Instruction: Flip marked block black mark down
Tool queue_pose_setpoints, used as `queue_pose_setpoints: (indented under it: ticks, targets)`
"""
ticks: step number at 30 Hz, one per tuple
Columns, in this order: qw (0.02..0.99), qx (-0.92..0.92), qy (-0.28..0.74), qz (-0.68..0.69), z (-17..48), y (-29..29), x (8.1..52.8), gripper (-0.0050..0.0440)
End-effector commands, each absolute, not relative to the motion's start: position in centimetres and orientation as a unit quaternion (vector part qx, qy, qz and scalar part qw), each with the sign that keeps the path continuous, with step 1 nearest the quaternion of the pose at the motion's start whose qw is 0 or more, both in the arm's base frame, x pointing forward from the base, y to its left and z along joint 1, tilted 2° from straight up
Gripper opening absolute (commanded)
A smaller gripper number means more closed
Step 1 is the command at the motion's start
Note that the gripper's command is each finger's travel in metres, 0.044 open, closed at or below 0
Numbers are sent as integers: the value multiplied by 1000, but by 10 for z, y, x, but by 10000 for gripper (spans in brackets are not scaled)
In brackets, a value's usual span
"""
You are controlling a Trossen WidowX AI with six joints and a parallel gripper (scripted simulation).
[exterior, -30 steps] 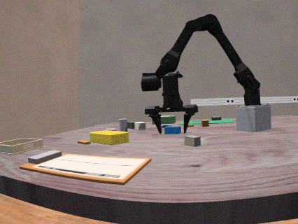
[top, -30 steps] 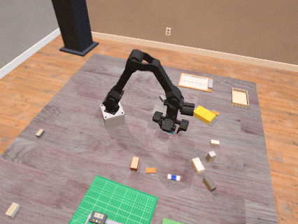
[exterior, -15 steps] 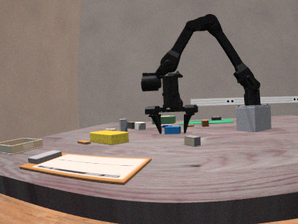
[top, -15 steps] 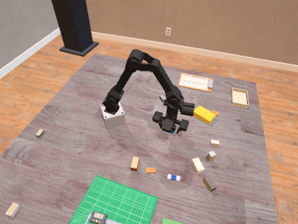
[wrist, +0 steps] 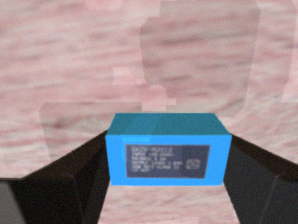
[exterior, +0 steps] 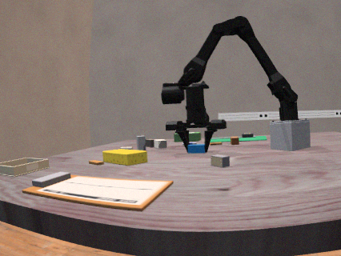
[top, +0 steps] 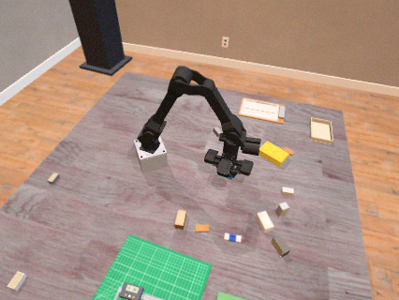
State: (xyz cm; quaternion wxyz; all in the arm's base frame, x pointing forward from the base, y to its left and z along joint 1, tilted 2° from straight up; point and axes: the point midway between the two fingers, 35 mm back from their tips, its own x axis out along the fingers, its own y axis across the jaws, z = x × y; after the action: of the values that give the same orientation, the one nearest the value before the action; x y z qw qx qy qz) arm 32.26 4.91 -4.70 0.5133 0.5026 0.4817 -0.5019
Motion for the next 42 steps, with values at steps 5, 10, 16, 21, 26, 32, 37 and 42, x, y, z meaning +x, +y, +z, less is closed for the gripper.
queue_pose_setpoints:
  ticks: [5, 10, 16, 21, 26, 32, 37, 42]
  targets:
    - [514, 508, 481, -497, -42, 50, 325, -50]
    - [515, 508, 480, -497, -42, 50, 325, -50]
    - [515, 508, 480, -497, -42, 50, 325, -50]
    - [515, 508, 480, -497, -42, 50, 325, -50]
    - [516, 509, 479, -495, -40, 50, 326, -50]
    - [519, 515, 475, -489, -32, 51, 330, -50]
    - [520, 516, 474, -488, -26, 51, 331, -50]
    - [520, 516, 474, -488, -19, 52, 331, -50]
